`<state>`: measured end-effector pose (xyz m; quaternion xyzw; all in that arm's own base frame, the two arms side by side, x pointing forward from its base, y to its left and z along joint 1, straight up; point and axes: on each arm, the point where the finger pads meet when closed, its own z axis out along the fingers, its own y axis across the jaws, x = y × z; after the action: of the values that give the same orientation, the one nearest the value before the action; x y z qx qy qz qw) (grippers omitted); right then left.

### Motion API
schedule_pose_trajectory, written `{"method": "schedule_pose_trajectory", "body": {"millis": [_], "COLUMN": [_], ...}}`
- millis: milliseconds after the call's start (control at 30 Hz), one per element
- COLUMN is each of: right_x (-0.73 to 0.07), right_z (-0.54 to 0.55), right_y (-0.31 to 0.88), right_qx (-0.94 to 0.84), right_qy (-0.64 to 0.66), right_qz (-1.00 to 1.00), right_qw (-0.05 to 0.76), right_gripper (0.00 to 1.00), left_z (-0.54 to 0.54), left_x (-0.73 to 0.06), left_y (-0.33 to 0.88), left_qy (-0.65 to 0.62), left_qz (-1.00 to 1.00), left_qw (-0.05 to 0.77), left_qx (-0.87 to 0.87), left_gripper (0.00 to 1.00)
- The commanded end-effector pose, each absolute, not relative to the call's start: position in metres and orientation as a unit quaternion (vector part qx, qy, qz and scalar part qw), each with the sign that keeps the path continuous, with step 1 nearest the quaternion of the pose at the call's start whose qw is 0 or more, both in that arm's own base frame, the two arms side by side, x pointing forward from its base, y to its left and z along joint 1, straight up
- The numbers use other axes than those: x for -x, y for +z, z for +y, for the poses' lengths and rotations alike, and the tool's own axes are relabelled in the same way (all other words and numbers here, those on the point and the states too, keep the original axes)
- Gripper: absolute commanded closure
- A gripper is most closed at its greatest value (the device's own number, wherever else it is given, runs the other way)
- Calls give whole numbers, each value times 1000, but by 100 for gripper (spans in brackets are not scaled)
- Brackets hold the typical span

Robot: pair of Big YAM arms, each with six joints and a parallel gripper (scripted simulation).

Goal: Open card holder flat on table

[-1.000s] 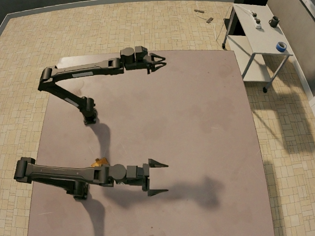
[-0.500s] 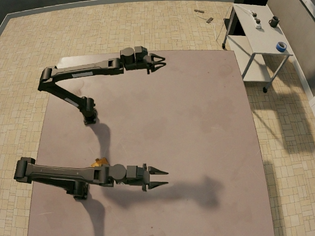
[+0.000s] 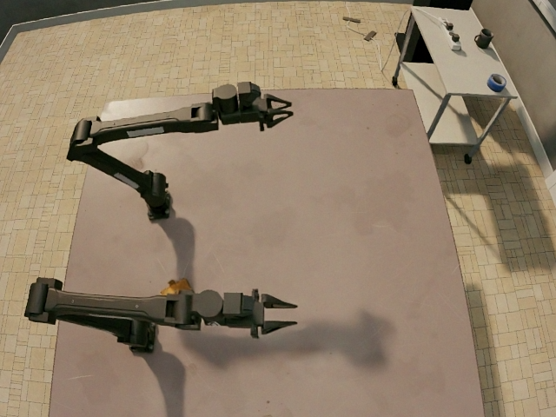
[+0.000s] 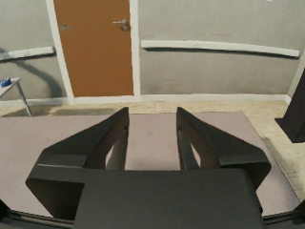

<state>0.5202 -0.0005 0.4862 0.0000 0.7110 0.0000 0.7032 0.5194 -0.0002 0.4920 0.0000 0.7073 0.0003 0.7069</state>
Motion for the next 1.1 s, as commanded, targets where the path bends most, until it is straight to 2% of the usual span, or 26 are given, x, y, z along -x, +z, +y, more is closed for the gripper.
{"method": "schedule_pose_trajectory", "body": {"millis": [0, 133, 200, 467, 567, 733, 800, 1067], "right_x": [-517, -517, -531, -538, -527, -522, -510, -465], "right_z": [0, 0, 18, 82, 111, 140, 160, 231], "right_y": [520, 520, 458, 441, 365, 362, 313, 242], "right_qx": [0, 0, 18, 73, 107, 135, 164, 267], "right_qy": [0, 0, 4, 17, 18, 21, 19, 7], "right_qz": [689, 689, 735, 771, 817, 826, 851, 881], "right_qw": [725, 725, 678, 632, 566, 547, 499, 390], "right_gripper": [64, 64, 64, 64, 64, 64, 64, 64], "left_z": [-8, -7, -7, -7, -7, -7, -7, -7], "left_x": [-515, -515, -515, -515, -515, -515, -515, -515], "left_y": [509, 510, 510, 510, 510, 510, 510, 510], "left_qy": [-9, -8, -8, -8, -8, -8, -8, -8], "left_qz": [695, 694, 694, 694, 694, 694, 694, 694], "left_qw": [719, 720, 720, 720, 720, 720, 720, 720], "left_qx": [0, 0, 0, 0, 0, 0, 0, 0], "left_gripper": [64, 64, 64, 64, 64, 64, 64, 64]}}
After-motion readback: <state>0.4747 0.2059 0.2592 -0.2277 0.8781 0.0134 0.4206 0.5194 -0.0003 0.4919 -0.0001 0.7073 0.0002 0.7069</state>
